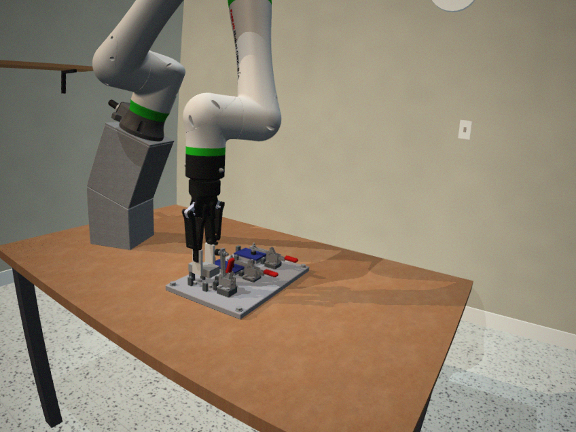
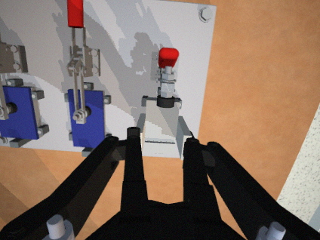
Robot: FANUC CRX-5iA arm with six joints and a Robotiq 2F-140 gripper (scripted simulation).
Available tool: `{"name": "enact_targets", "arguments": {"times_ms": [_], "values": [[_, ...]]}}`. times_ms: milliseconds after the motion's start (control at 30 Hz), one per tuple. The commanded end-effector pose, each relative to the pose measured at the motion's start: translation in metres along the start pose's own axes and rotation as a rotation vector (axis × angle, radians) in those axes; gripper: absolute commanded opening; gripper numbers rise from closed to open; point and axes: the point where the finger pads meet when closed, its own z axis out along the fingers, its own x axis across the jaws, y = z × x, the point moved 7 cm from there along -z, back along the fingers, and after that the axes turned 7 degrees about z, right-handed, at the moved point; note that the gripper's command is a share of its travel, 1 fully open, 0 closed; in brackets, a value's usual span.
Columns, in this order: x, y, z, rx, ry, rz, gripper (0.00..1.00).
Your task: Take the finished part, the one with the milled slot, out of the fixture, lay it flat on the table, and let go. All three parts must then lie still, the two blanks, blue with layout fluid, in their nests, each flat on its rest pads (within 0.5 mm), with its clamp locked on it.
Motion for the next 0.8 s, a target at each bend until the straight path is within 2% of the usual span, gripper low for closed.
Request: {"name": "enact_targets", "arguments": {"times_ms": [0,767], "values": [[0.0001,-0.0001,-0.0022,0.000,0.000,0.000,0.00],[0.0001,0.0001,-0.0073,0.000,0.000,0.000,0.00]]}}
